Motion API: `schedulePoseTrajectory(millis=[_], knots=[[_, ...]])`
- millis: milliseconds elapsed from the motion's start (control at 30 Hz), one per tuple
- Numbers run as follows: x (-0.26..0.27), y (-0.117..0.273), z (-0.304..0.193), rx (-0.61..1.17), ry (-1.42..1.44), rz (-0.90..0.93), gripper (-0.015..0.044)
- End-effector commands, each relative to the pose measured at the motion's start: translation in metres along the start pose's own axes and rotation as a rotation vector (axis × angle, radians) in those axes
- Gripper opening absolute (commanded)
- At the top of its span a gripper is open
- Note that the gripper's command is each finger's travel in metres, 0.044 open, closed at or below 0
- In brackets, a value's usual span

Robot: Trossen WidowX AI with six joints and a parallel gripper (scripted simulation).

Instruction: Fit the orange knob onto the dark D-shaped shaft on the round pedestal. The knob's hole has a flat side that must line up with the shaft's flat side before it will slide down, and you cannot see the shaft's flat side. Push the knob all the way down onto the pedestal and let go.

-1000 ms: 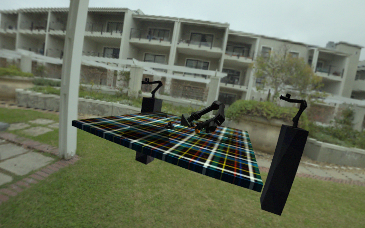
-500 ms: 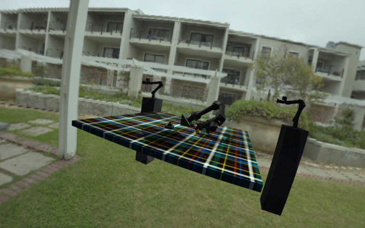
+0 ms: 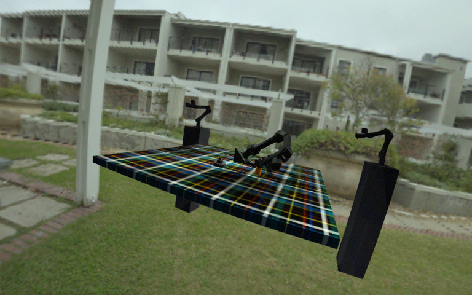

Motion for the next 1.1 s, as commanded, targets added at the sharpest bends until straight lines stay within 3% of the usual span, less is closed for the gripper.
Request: schedulePoseTrajectory(millis=[0, 467, 700, 967, 1067], knots=[[0.0, 0.0, 0.0, 0.002, 0.001, 0.001, 0.026], [0.0, 0.0, 0.0, 0.002, 0.001, 0.001, 0.026], [0.0, 0.0, 0.0, 0.002, 0.001, 0.001, 0.044], [0.0, 0.0, 0.0, 0.002, 0.001, 0.001, 0.044], [-0.004, 0.002, -0.013, -0.083, -0.003, 0.062, 0.044]])
Point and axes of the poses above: the point midway between the two fingers, 35 mm back from their tips, its own y axis back along the fingers, its own x axis across the jaws, z = x × y, the point moved 5 cm from there along y, back along the fingers, and after that the axes turned 8 degrees about -y, right-handed, at the moved point
